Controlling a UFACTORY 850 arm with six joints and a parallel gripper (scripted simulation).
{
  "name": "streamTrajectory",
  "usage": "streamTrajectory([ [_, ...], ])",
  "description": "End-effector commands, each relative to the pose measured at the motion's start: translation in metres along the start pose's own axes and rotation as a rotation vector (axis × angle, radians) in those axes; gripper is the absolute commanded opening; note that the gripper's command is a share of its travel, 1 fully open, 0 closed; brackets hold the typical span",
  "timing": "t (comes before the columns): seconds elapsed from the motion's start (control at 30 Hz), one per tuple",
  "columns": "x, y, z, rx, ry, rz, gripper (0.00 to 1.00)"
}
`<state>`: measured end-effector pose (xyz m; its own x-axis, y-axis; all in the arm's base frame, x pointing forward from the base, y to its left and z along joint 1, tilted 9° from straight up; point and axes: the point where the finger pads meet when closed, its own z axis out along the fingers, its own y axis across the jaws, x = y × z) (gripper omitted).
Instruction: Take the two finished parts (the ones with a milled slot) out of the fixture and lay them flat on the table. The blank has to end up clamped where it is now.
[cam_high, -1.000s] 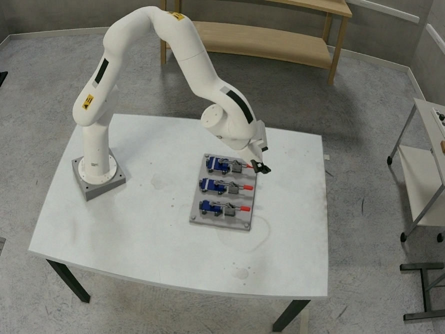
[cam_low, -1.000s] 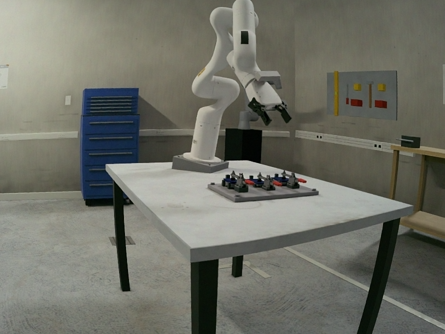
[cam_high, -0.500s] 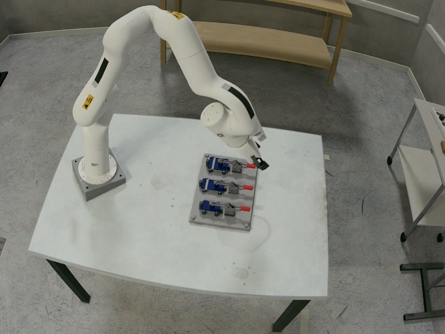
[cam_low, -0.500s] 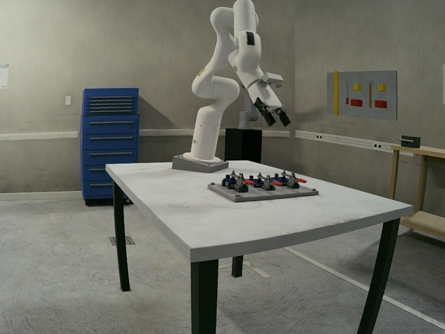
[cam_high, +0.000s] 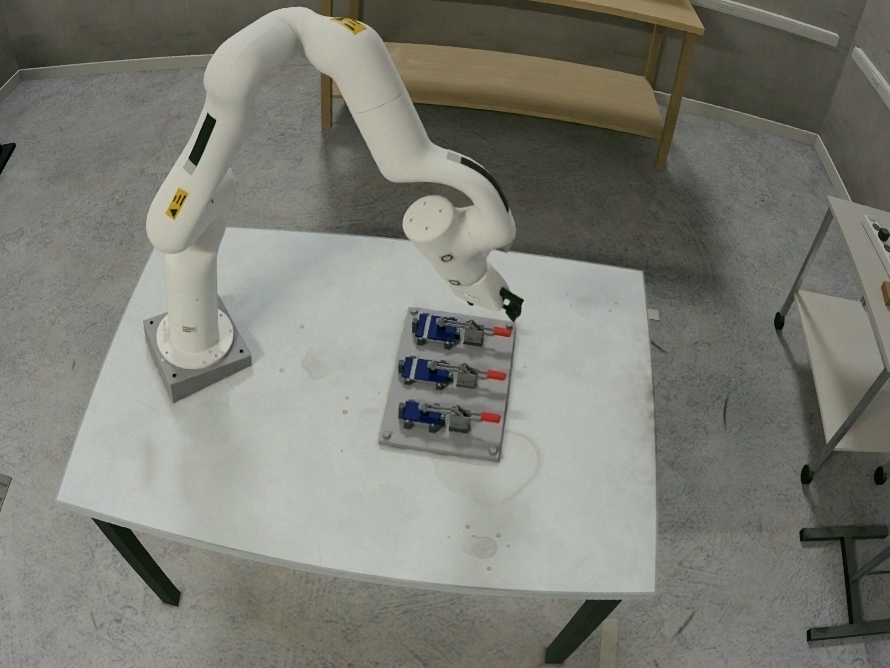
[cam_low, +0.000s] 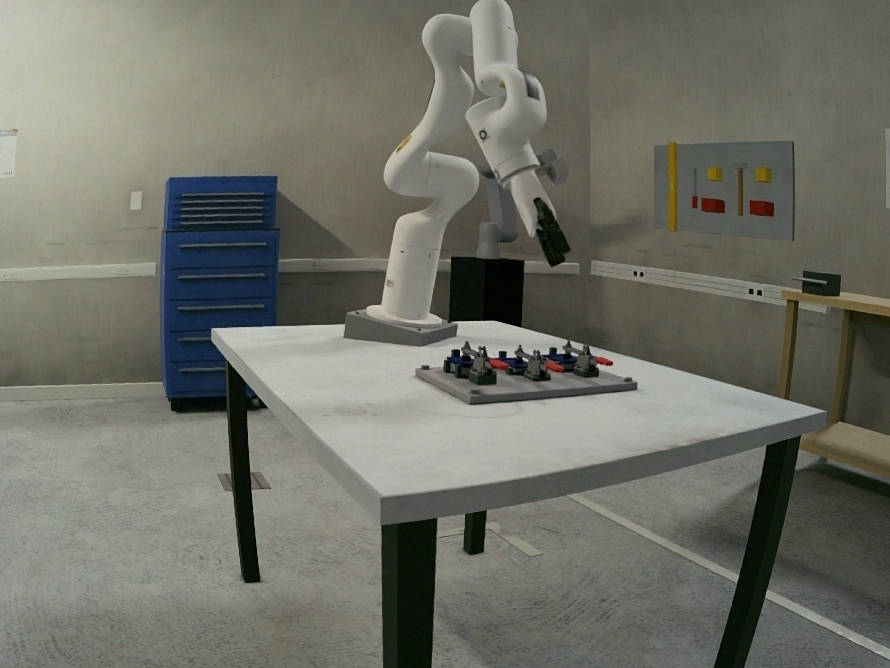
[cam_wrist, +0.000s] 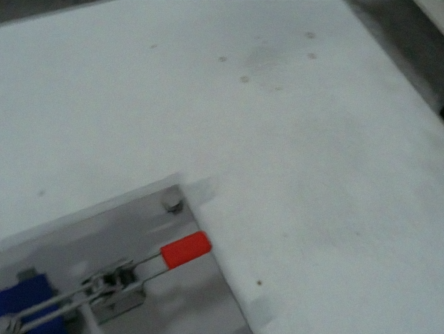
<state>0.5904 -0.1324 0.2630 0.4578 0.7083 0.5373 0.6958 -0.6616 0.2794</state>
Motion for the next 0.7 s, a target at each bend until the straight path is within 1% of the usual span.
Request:
streamTrajectory([
  [0.0,-0.002,-0.02,0.0,0.071,-0.035,-0.268,1.0],
  [0.03,-0.002,-0.02,0.0,0.076,-0.037,-0.285,1.0],
  [0.07,-0.005,-0.031,-0.001,0.095,-0.042,-0.363,1.0],
  [0.1,-0.005,-0.031,-0.001,0.108,-0.048,-0.409,1.0],
  [0.17,-0.005,-0.031,-0.001,0.108,-0.048,-0.409,1.0],
  [0.2,-0.008,-0.041,-0.002,0.146,-0.058,-0.549,1.0],
  [0.27,-0.008,-0.041,-0.002,0.154,-0.061,-0.578,1.0],
  [0.3,-0.012,-0.051,-0.003,0.177,-0.065,-0.664,1.0],
  [0.37,-0.012,-0.051,-0.003,0.195,-0.07,-0.724,1.0],
  [0.4,-0.016,-0.059,-0.005,0.217,-0.071,-0.805,1.0],
  [0.47,-0.016,-0.059,-0.005,0.236,-0.076,-0.868,1.0],
  [0.5,-0.021,-0.067,-0.007,0.258,-0.076,-0.945,1.0],
  [0.53,-0.021,-0.067,-0.007,0.272,-0.079,-0.991,1.0],
  [0.57,-0.021,-0.067,-0.007,0.277,-0.079,-1.007,1.0],
  [0.6,-0.026,-0.074,-0.009,0.301,-0.079,-1.085,1.0],
  [0.63,-0.026,-0.074,-0.009,0.315,-0.081,-1.131,1.0],
  [0.67,-0.026,-0.074,-0.009,0.318,-0.081,-1.14,1.0],
])
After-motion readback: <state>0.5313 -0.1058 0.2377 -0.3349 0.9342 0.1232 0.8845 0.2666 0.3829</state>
